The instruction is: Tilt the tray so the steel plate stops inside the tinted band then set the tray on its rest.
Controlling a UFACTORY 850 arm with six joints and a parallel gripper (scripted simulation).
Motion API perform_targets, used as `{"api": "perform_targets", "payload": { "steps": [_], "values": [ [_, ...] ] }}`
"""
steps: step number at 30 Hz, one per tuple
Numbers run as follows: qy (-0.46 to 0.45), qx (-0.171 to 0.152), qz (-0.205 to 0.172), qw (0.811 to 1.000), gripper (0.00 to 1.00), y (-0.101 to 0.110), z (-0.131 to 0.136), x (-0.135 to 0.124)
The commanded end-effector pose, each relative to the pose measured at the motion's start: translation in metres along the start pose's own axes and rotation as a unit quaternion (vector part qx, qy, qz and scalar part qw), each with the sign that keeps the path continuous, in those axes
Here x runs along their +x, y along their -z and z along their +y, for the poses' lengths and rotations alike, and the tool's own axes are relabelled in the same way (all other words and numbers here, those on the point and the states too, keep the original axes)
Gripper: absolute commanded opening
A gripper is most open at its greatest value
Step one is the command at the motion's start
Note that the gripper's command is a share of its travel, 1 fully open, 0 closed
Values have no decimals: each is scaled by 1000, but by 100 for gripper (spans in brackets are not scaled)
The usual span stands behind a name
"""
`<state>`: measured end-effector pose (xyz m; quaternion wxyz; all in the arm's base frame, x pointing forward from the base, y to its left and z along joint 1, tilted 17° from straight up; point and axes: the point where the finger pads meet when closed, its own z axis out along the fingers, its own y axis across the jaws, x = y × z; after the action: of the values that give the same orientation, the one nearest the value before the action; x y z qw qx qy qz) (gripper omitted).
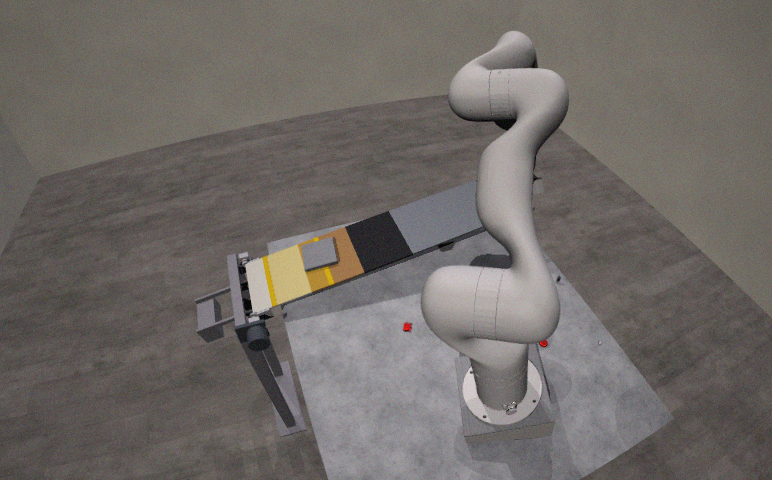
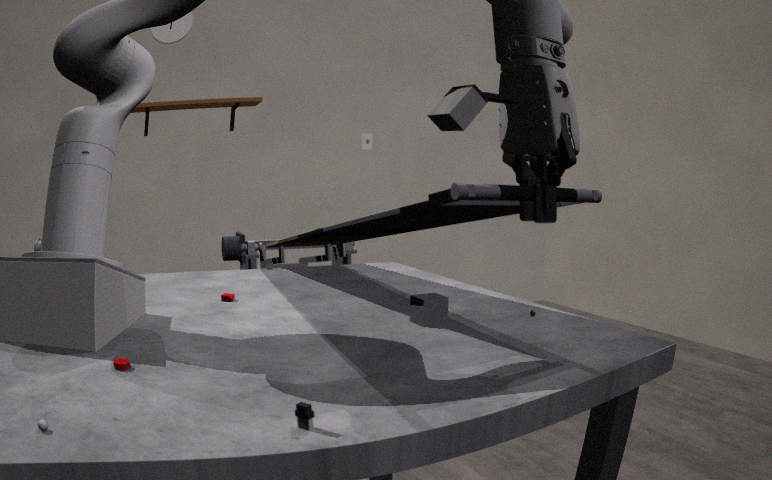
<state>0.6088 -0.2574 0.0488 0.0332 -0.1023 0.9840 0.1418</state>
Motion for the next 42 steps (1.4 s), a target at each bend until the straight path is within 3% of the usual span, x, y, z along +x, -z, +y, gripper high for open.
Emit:
{"api": "perform_targets", "payload": {
  "steps": [1,3,6,7,9,12,19,35,37,40,42],
  "values": [
    [0,1,-1,1000,0,1,-1,-1],
    [0,1,-1,1000,0,24,4,-1],
    [0,1,-1,1000,0,75,15,-1],
    [0,1,-1,1000,0,80,17,-1],
    [0,1,-1,1000,0,61,12,-1],
    [0,1,-1,1000,0,10,1,-1],
    [0,1,-1,1000,0,1,-1,-1],
    [0,1,-1,1000,0,-2,-1,-1],
    [0,1,-1,1000,0,21,3,-1],
    [0,1,-1,1000,0,72,15,-1],
    [0,1,-1,1000,0,72,15,-1]
  ]
}}
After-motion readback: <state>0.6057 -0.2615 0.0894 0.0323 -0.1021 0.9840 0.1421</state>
